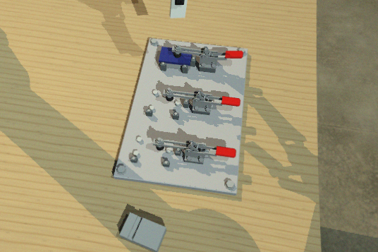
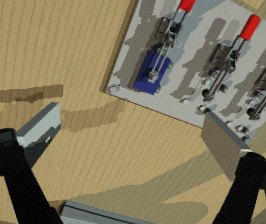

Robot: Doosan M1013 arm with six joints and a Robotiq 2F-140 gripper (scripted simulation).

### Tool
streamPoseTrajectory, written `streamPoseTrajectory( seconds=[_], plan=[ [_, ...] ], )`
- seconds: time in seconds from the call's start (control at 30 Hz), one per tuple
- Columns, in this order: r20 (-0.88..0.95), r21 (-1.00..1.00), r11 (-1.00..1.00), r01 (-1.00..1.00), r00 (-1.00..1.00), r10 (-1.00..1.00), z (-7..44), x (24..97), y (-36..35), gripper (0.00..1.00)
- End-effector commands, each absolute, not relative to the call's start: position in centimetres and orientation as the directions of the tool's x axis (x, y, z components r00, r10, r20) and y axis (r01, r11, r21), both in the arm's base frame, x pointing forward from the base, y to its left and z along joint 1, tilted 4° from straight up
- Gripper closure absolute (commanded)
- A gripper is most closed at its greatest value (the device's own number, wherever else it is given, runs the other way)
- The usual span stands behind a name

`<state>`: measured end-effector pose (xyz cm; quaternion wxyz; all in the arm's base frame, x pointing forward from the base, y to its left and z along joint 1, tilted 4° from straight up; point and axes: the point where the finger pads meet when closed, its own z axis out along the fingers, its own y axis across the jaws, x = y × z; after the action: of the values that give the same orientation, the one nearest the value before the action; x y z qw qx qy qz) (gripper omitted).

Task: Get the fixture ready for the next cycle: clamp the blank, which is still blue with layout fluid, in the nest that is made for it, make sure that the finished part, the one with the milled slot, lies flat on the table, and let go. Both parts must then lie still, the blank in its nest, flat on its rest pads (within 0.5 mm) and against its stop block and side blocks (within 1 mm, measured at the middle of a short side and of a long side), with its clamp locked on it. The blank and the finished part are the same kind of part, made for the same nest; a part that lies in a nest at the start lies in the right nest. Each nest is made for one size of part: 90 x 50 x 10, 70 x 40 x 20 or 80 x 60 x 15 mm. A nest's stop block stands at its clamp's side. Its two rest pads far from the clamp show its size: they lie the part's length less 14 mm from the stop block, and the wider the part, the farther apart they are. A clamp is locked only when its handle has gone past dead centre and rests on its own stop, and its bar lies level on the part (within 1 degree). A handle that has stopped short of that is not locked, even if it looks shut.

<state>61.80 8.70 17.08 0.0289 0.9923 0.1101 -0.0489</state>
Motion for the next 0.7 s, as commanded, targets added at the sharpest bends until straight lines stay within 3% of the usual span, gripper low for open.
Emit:
streamPoseTrajectory(
  seconds=[0.0,0.17,0.37,0.4,0.67],
  plan=[
    [-0.077,0.056,-0.985,0.161,0.985,0.156,17.1,61.9,8.1,0.00],
    [0.015,0.056,-0.997,-0.060,0.998,-0.059,17.3,62.2,6.0,0.00],
    [0.025,0.054,-0.995,-0.084,0.996,-0.082,17.4,62.2,5.8,0.00],
    [0.025,0.054,-0.995,-0.084,0.996,-0.082,17.4,62.2,5.8,0.72],
    [0.025,0.054,-0.995,-0.084,0.996,-0.082,17.4,62.2,5.8,0.72]
  ],
)
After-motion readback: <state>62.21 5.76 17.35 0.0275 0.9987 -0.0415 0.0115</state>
